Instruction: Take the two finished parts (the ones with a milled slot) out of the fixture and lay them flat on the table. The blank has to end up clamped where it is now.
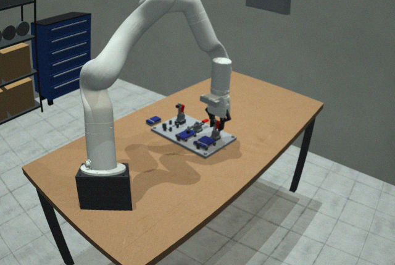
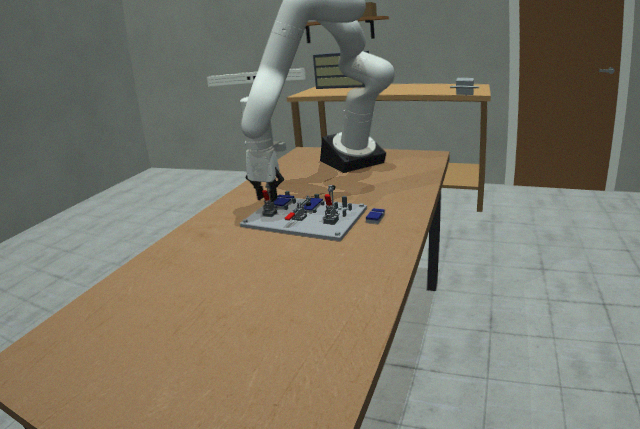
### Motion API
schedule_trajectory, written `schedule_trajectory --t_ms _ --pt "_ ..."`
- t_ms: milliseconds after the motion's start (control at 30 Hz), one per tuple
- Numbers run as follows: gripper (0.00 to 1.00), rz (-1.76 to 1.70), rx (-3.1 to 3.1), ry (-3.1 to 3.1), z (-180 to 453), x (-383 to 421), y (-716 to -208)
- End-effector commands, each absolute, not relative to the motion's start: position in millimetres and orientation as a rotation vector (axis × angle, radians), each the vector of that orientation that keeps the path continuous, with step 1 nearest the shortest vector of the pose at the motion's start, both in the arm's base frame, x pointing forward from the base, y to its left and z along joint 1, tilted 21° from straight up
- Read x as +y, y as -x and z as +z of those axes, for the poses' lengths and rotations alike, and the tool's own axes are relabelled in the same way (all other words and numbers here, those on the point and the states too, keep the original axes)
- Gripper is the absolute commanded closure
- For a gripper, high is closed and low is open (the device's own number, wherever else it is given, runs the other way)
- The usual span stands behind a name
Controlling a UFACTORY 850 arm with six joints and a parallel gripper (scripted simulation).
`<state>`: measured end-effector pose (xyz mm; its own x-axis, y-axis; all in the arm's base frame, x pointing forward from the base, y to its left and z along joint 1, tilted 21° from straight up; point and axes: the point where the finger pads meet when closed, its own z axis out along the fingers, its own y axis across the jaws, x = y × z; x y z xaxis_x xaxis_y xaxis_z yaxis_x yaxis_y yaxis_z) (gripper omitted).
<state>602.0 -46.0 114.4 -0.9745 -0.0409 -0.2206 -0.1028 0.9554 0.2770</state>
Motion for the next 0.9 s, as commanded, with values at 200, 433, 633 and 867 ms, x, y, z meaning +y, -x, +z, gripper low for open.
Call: schedule_trajectory --t_ms 200,433,633,867 --pt "0.52 0.426 2.893 0.108 135.9 -52.8 -598.3" --pt "0.52 0.426 2.893 0.108 149.7 -57.1 -595.3" --pt "0.52 0.426 2.893 0.108 159.2 -60.1 -593.3" --pt "0.52 0.426 2.893 0.108 160.2 -60.4 -593.0"
